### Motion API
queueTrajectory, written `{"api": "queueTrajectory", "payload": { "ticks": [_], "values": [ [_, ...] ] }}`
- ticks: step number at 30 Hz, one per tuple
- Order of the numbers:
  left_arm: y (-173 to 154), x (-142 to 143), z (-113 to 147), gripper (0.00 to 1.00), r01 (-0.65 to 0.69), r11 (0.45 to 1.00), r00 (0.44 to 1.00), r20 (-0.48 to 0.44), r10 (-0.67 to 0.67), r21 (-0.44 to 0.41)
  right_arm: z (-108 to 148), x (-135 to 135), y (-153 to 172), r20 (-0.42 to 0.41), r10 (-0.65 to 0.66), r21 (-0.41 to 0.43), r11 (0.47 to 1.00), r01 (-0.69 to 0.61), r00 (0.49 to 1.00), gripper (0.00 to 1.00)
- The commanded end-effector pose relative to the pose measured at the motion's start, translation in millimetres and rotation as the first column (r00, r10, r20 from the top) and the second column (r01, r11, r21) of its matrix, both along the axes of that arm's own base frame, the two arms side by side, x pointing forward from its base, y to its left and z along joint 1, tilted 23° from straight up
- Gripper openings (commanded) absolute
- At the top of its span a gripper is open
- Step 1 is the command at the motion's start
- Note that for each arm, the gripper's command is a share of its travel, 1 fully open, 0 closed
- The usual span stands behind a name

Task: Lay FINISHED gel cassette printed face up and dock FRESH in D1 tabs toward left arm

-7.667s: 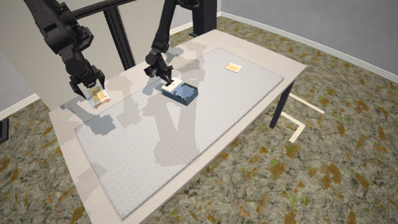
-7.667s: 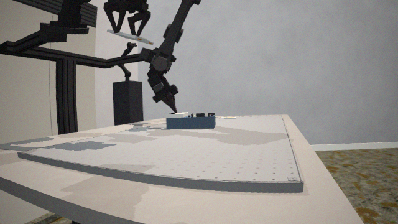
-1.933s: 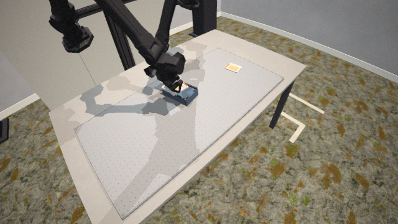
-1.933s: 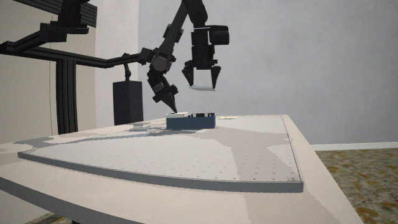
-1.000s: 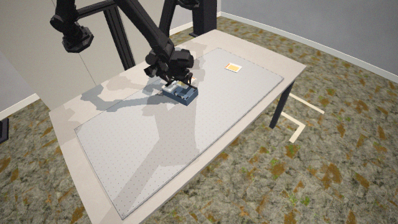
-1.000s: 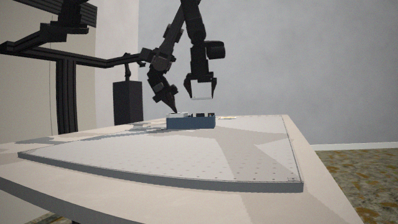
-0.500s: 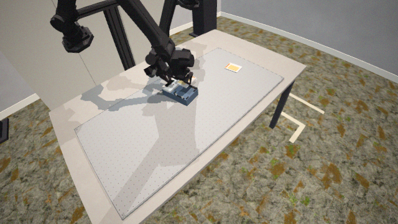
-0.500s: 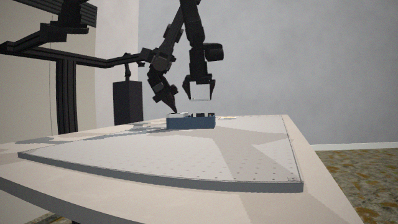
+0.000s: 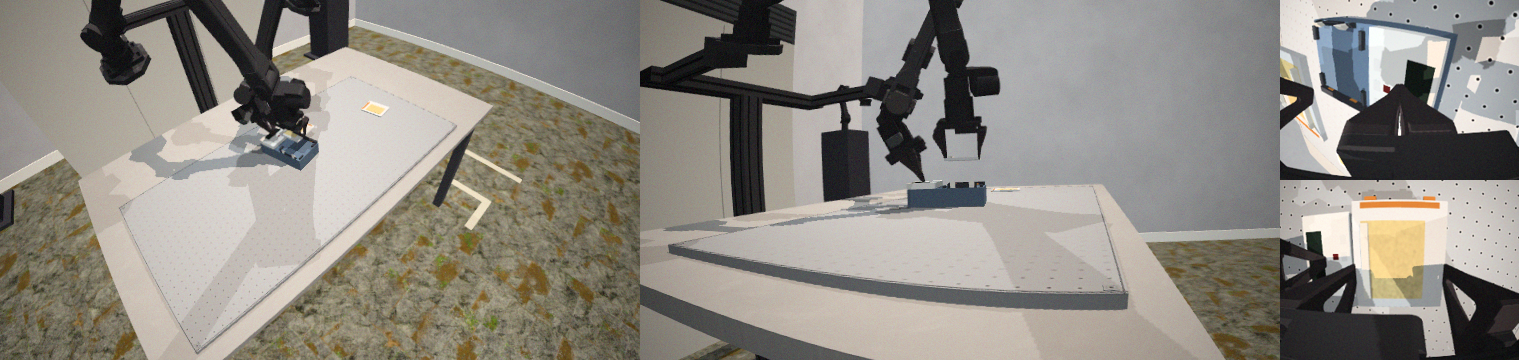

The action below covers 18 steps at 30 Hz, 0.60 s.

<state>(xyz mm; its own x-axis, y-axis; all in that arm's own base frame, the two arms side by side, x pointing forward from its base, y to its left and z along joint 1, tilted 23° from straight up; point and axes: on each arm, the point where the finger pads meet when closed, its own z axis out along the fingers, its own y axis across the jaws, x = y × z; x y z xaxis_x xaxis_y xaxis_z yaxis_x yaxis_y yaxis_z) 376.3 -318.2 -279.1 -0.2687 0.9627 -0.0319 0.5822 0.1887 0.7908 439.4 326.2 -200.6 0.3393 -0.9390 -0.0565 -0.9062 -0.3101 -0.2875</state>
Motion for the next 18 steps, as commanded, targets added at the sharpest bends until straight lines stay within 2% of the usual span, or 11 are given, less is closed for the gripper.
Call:
{"api": "queueTrajectory", "payload": {
  "ticks": [1,18],
  "values": [
    [43.0,-16.3,-60.6,0.0,-0.013,0.997,0.995,-0.094,0.02,0.075,27.4,16.1,-2.9,0.035,-0.013,0.031,0.999,0.012,0.999,0.0],
    [43.0,-16.3,-60.6,0.0,-0.013,0.997,0.995,-0.094,0.02,0.075,23.3,7.8,-5.3,0.02,0.013,0.014,1.0,-0.013,1.0,0.0]
  ]
}}
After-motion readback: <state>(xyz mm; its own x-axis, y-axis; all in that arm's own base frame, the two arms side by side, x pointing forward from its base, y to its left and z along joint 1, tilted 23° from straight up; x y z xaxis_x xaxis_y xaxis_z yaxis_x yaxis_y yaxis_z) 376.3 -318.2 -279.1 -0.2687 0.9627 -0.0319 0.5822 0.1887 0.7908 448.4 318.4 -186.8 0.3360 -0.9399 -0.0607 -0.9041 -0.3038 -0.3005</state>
